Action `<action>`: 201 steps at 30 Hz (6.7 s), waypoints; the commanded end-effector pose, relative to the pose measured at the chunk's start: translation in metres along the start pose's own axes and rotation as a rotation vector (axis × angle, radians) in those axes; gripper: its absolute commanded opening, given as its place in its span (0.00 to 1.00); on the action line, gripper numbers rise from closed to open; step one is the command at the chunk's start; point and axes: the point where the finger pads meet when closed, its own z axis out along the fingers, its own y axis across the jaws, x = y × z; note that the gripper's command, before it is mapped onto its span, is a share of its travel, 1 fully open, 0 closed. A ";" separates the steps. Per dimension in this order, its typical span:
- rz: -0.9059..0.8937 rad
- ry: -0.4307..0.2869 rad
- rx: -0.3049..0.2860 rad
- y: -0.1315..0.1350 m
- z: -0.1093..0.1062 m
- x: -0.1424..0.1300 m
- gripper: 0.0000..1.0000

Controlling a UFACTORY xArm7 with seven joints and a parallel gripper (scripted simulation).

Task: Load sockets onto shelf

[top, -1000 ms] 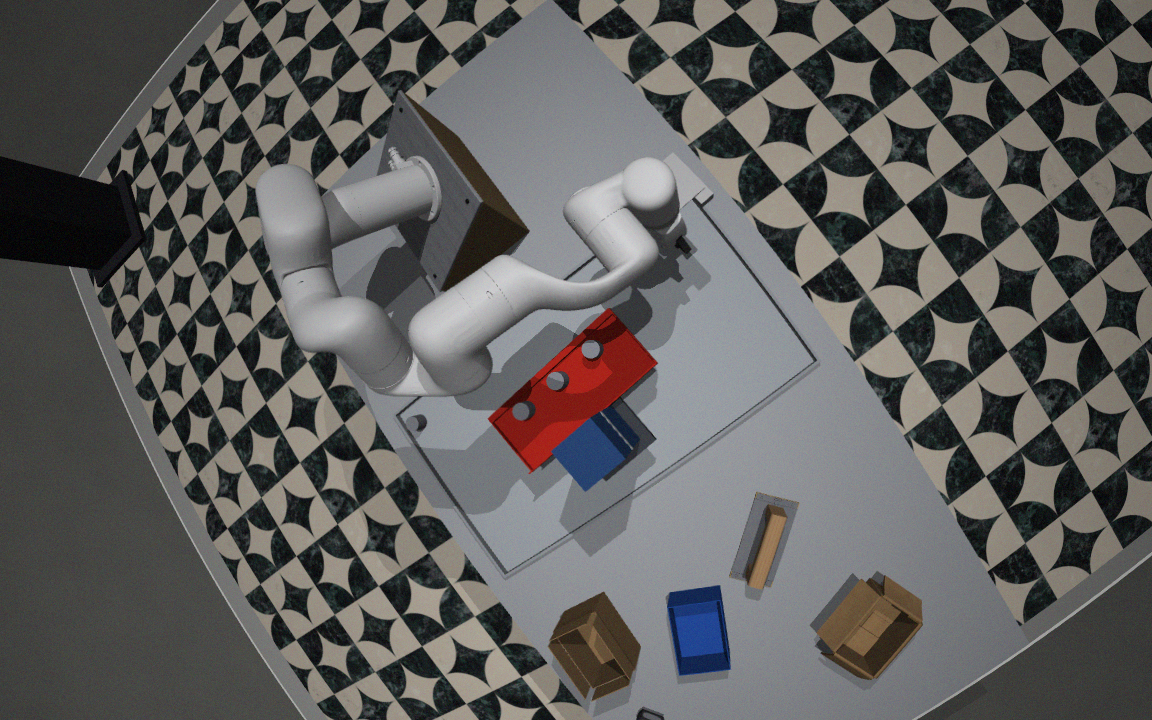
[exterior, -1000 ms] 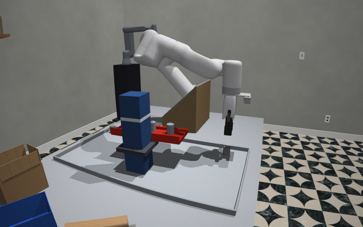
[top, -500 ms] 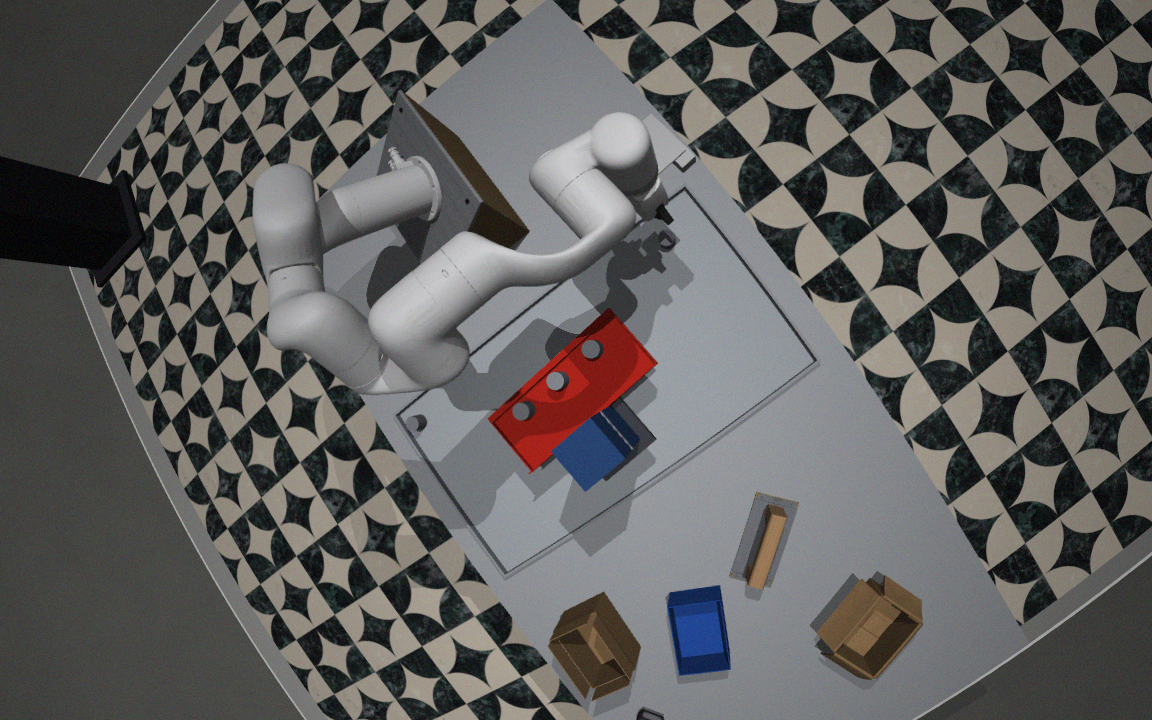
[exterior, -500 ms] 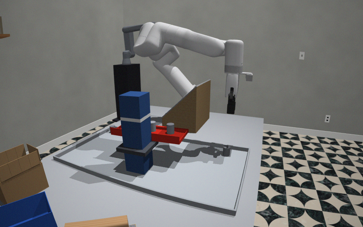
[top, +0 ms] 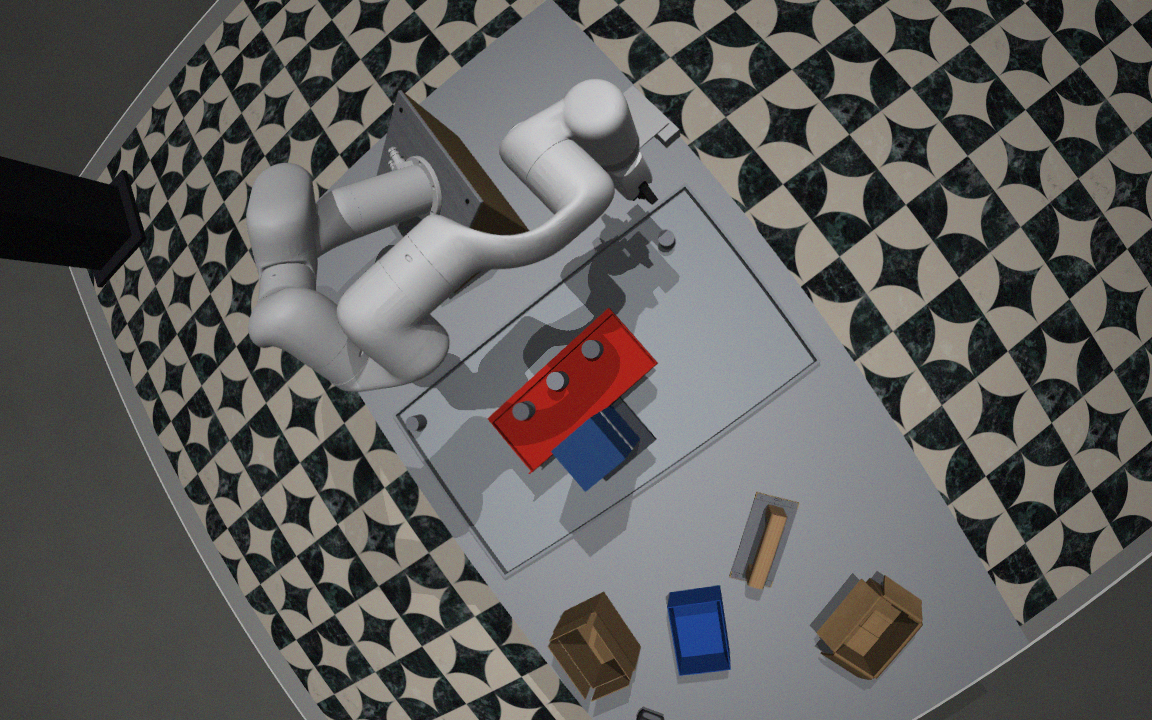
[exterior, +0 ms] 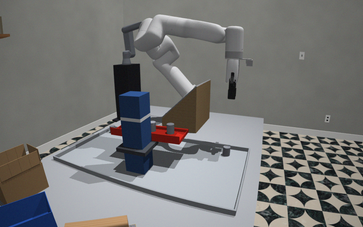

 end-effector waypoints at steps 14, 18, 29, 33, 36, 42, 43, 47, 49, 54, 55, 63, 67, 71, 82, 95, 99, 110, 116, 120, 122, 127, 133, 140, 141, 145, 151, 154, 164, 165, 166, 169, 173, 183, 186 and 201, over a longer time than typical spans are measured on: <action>-0.014 0.050 0.004 0.019 -0.024 -0.034 0.47; -0.023 0.082 0.003 0.032 -0.038 -0.067 0.47; -0.037 0.126 -0.016 0.051 -0.055 -0.159 0.47; -0.037 0.123 -0.027 0.052 -0.053 -0.210 0.47; -0.035 0.115 -0.031 0.050 -0.049 -0.234 0.47; -0.028 0.090 -0.032 0.042 -0.038 -0.278 0.47; -0.028 0.090 -0.032 0.042 -0.038 -0.278 0.47; -0.018 0.059 -0.026 0.030 -0.025 -0.313 0.47; -0.014 0.045 -0.021 0.025 -0.019 -0.327 0.47; -0.001 0.008 -0.004 0.010 -0.004 -0.357 0.47; -0.001 0.008 -0.004 0.010 -0.004 -0.357 0.47; 0.000 0.004 -0.002 0.008 -0.002 -0.361 0.47; 0.000 0.004 -0.002 0.008 -0.002 -0.361 0.47; -0.009 0.007 -0.002 0.031 0.005 -0.361 0.47; -0.004 0.006 -0.003 0.104 0.055 -0.361 0.47; 0.000 0.004 -0.002 0.114 0.066 -0.361 0.47; 0.000 0.004 -0.002 0.114 0.068 -0.361 0.47; 0.000 0.004 -0.002 0.115 0.092 -0.361 0.47; 0.000 0.004 -0.002 0.115 0.096 -0.361 0.47; 0.000 0.004 -0.002 0.115 0.096 -0.361 0.47; 0.000 0.004 -0.002 0.115 0.098 -0.361 0.47; 0.000 0.004 -0.002 0.115 0.105 -0.361 0.47; 0.000 0.004 -0.002 0.116 0.121 -0.360 0.47; 0.000 0.004 -0.002 0.116 0.125 -0.360 0.47; 0.000 0.004 -0.002 0.116 0.125 -0.360 0.47; 0.000 0.004 -0.002 0.116 0.125 -0.360 0.47; 0.000 0.004 -0.002 0.116 0.131 -0.360 0.47; 0.000 0.004 -0.002 0.116 0.131 -0.360 0.47; 0.000 0.004 -0.002 0.116 0.131 -0.360 0.00; 0.000 0.004 -0.002 0.116 0.131 -0.360 0.00; 0.000 0.004 -0.002 0.116 0.131 -0.360 0.00; 0.000 0.004 -0.002 0.116 0.131 -0.360 0.00; 0.000 0.004 -0.002 0.116 0.131 -0.360 0.00; 0.000 0.004 -0.002 0.116 0.131 -0.360 0.00; 0.000 0.004 -0.002 0.116 0.131 -0.360 0.00; 0.000 0.004 -0.002 0.116 0.131 -0.360 0.00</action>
